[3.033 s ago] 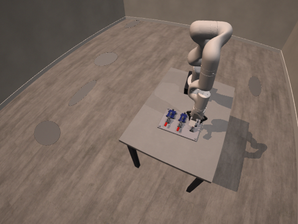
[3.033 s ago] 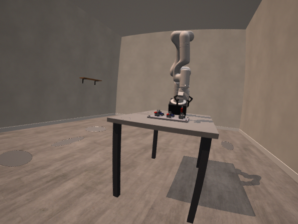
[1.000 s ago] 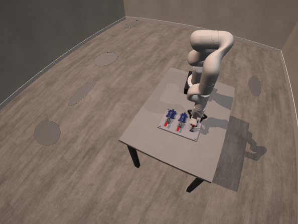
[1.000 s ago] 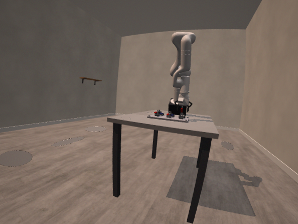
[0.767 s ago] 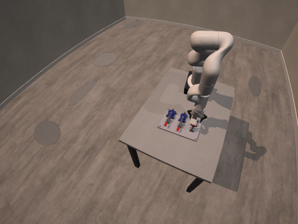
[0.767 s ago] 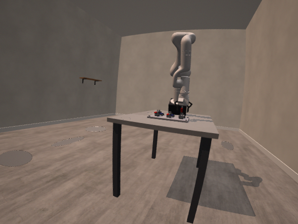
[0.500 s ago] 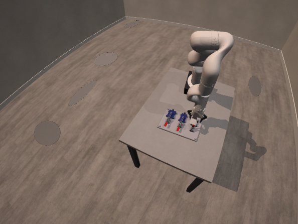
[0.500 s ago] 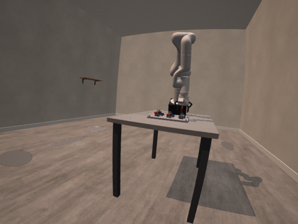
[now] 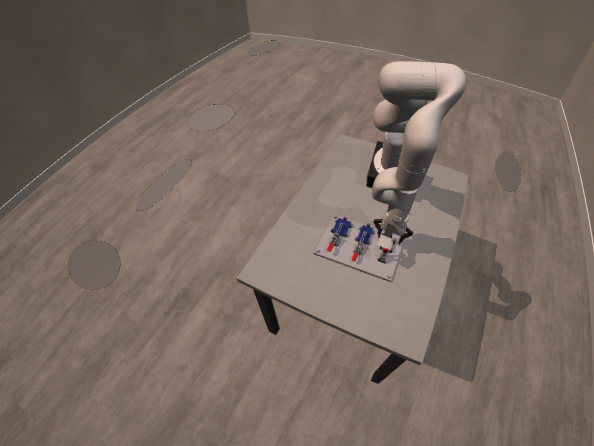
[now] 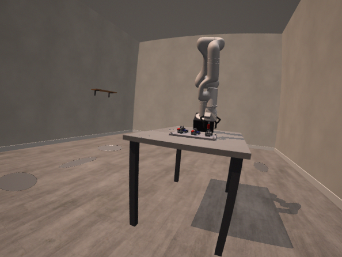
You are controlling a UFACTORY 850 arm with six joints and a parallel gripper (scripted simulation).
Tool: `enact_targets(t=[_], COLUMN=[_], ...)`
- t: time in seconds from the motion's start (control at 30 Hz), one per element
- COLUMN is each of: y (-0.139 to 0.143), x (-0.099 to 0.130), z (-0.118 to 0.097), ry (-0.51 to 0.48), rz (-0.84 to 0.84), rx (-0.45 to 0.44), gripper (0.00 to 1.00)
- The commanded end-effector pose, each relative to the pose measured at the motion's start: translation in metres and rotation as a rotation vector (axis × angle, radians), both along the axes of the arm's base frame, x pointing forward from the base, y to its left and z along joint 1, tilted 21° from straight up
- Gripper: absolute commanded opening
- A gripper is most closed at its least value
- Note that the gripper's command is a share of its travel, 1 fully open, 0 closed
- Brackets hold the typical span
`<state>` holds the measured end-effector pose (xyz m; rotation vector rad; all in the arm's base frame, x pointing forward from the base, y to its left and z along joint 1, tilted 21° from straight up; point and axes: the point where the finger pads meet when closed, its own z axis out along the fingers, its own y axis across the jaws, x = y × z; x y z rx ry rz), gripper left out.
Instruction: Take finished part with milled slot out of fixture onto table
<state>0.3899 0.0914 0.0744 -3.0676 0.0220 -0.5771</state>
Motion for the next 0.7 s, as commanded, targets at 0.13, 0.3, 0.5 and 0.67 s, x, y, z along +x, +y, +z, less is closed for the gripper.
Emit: enact_targets(t=[0.13,0.3,0.5,0.67], y=[0.0,0.0,0.0,0.0], x=[0.001,0.002,0.004,0.007], z=[-0.001,-0.003,-0.009,-0.016], ry=[-0.001,-0.001,-0.001,-0.001], rz=[0.0,0.0,0.0,0.0], rx=[0.0,0.0,0.0,0.0], gripper=[1.0,1.0,1.0,1.0])
